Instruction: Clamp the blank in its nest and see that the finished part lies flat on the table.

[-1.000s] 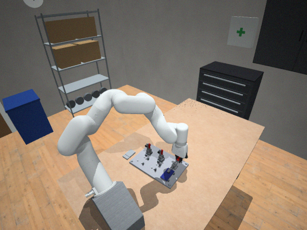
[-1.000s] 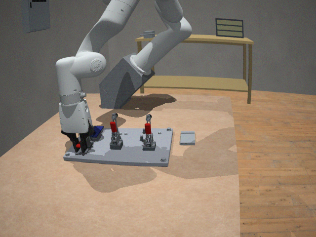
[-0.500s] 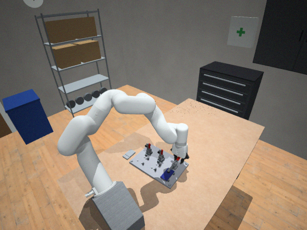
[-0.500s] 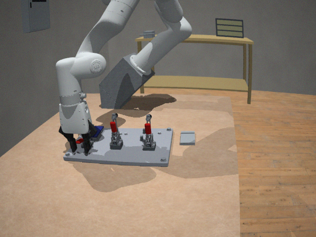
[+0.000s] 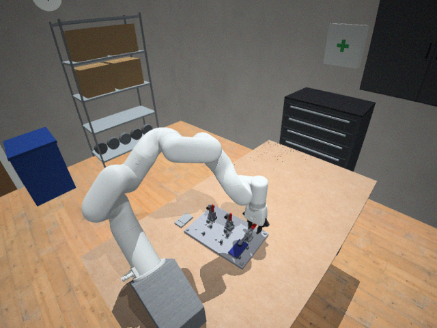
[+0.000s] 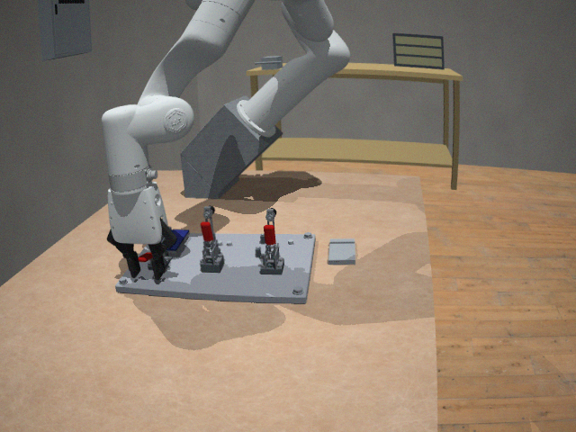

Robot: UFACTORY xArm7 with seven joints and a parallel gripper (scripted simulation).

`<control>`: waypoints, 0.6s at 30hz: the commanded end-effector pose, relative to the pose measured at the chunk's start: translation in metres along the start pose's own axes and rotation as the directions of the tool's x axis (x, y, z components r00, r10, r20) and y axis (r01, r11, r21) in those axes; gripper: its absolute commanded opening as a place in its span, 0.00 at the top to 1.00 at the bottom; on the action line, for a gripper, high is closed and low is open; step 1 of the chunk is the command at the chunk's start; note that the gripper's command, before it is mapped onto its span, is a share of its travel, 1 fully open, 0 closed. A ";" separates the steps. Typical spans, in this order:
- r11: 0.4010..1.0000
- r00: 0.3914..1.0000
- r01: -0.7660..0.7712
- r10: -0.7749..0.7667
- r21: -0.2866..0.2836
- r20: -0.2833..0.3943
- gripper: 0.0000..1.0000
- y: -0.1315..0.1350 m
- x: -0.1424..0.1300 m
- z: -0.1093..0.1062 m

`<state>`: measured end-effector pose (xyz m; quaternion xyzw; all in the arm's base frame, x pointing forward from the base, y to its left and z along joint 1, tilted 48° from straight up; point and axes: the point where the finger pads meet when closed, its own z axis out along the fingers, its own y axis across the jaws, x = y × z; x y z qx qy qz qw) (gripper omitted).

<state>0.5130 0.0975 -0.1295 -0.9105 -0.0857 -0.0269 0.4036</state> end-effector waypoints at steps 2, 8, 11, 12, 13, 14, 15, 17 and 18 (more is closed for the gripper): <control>1.000 1.000 0.000 0.000 -0.003 -0.004 0.53 0.001 0.001 -0.002; 1.000 1.000 0.000 0.000 -0.003 -0.004 0.53 0.001 0.001 -0.003; 1.000 1.000 0.000 0.000 -0.003 -0.004 0.53 0.001 0.001 -0.009; 1.000 1.000 0.000 0.000 -0.003 -0.004 0.53 0.001 0.001 -0.013; 1.000 1.000 0.000 0.000 -0.003 -0.004 0.53 0.001 0.001 -0.017; 1.000 1.000 0.000 0.000 -0.003 -0.004 0.53 0.001 0.001 -0.022; 1.000 1.000 0.000 0.000 -0.003 -0.004 0.53 0.001 0.001 -0.028; 1.000 1.000 0.000 0.000 -0.003 -0.004 0.53 0.001 0.001 -0.038; 1.000 1.000 0.000 0.000 -0.003 -0.004 0.53 0.001 0.001 -0.038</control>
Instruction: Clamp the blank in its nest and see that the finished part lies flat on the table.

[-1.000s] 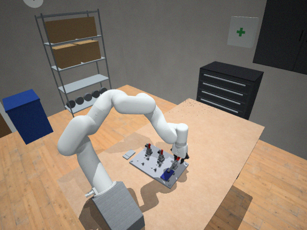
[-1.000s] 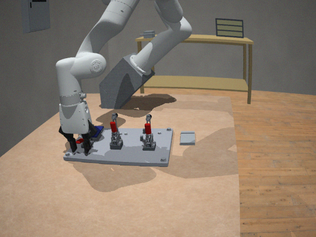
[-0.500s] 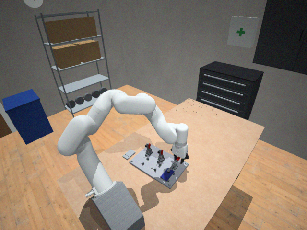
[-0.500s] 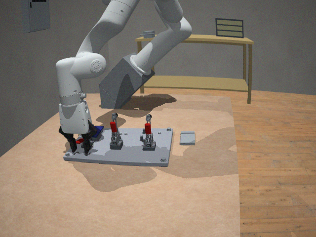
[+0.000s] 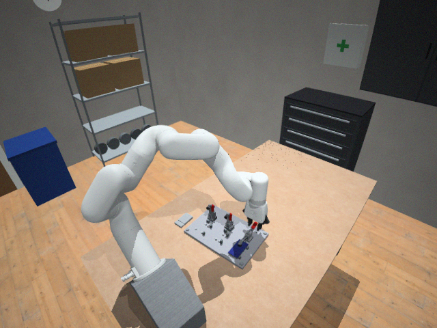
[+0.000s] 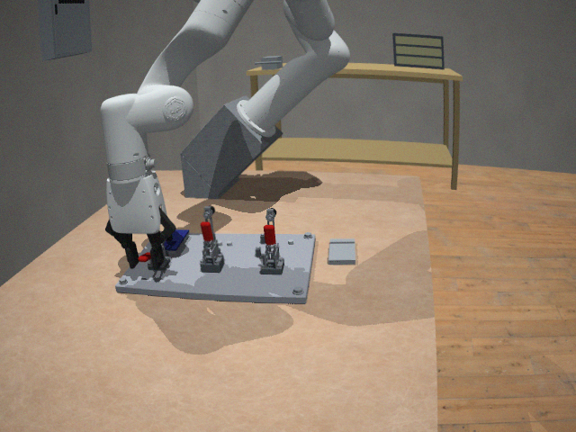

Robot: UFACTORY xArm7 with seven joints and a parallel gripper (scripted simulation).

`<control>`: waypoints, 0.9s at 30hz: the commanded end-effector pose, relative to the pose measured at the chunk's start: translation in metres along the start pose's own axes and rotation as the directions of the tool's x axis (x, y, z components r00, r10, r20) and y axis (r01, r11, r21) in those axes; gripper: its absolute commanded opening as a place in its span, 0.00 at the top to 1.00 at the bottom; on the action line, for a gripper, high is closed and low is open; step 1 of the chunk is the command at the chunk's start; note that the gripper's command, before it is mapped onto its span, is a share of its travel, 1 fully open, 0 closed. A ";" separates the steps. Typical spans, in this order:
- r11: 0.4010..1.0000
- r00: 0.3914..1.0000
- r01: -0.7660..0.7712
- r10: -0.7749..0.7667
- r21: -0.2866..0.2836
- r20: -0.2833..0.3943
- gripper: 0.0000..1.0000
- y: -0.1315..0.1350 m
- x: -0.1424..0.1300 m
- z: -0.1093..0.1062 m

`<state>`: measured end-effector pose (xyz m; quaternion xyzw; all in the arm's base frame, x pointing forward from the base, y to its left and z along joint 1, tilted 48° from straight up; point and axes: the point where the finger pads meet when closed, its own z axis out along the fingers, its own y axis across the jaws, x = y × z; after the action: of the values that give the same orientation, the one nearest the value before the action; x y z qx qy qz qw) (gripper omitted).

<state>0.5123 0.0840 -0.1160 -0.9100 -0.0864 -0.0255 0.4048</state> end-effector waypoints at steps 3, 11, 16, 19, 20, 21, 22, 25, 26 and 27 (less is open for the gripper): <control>1.000 1.000 -0.001 0.001 -0.006 -0.007 0.53 0.002 0.002 -0.027; 1.000 1.000 -0.001 0.001 -0.006 -0.007 0.53 0.002 0.002 -0.033; 1.000 1.000 -0.001 0.001 -0.006 -0.007 1.00 0.002 0.002 -0.033; 1.000 1.000 -0.001 0.001 -0.006 -0.007 1.00 0.002 0.002 -0.033; 1.000 1.000 -0.001 0.001 -0.006 -0.007 1.00 0.002 0.002 -0.033; 1.000 1.000 -0.001 0.001 -0.006 -0.007 1.00 0.002 0.002 -0.033; 1.000 1.000 -0.001 0.001 -0.006 -0.007 1.00 0.002 0.002 -0.033; 1.000 1.000 -0.001 0.001 -0.006 -0.007 1.00 0.002 0.002 -0.033; 1.000 1.000 -0.001 0.001 -0.006 -0.007 1.00 0.002 0.002 -0.033; 1.000 1.000 -0.001 0.001 -0.006 -0.007 1.00 0.002 0.002 -0.033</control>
<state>0.5140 0.0606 -0.0958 -0.9105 -0.0857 -0.0269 0.4037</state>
